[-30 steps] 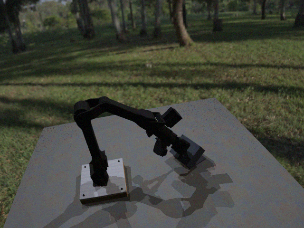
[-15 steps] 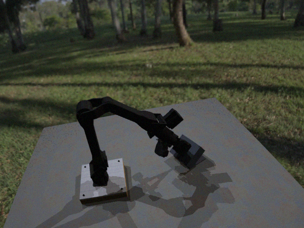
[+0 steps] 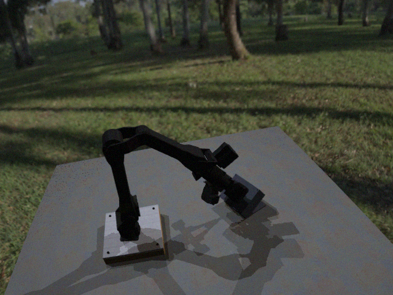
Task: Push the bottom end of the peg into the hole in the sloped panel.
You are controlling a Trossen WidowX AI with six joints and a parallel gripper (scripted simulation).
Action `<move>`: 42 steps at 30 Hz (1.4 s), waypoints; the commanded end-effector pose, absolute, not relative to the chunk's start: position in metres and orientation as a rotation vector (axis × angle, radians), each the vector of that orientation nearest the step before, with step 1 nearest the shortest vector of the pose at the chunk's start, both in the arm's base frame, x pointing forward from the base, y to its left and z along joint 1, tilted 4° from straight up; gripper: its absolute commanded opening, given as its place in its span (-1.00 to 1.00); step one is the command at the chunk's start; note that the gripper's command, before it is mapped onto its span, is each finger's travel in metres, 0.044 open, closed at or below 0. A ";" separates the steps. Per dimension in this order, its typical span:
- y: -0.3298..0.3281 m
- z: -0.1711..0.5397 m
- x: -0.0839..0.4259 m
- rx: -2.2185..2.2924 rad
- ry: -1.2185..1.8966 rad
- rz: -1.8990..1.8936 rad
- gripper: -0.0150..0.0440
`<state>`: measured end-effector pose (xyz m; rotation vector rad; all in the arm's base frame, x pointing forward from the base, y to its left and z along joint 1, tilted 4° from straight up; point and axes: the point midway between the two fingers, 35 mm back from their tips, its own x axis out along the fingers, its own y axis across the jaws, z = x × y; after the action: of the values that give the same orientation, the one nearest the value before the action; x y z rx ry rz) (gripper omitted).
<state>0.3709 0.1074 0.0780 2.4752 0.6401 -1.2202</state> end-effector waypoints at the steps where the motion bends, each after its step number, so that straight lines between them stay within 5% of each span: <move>1: 0.108 0.079 0.374 2.483 0.631 -1.216 -0.49; 14: 0.108 0.077 0.372 2.474 0.640 -1.222 -0.49; 31: 0.107 0.080 0.371 2.475 0.639 -1.222 1.00; 42: 0.103 0.094 0.364 2.477 0.637 -1.222 1.00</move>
<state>0.3649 0.1033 0.0891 2.4768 0.6316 -1.2290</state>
